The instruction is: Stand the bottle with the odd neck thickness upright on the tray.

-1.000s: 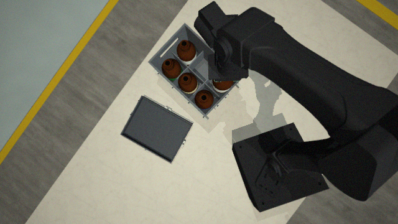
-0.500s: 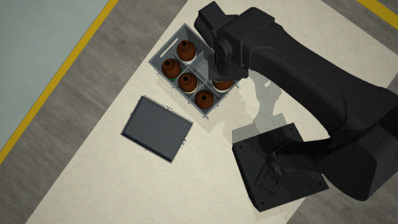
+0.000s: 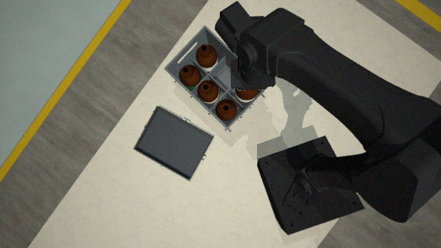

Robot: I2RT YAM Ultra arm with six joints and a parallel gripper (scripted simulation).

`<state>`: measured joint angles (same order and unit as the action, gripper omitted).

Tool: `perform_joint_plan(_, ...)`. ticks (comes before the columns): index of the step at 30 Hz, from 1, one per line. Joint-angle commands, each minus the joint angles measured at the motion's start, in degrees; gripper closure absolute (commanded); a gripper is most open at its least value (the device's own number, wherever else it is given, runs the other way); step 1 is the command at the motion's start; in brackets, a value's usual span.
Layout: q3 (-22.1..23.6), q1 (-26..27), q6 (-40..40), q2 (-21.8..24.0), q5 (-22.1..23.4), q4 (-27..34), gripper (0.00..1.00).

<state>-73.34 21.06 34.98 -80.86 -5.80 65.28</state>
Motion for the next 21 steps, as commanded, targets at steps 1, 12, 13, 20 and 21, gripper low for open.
perform_joint_plan(1, -2.95, -0.63, 0.32, 2.79, -0.71, 1.29, 1.00)
perform_joint_plan(12, -3.94, -0.78, 0.44, 2.92, -0.72, 2.41, 1.00)
perform_joint_plan(13, -4.19, -0.80, 0.43, 2.91, -0.73, 2.65, 1.00)
perform_joint_plan(20, -5.69, -0.95, 0.62, 3.04, -0.78, 4.29, 1.00)
perform_joint_plan(21, -5.94, -0.97, 0.65, 3.05, -0.78, 4.56, 1.00)
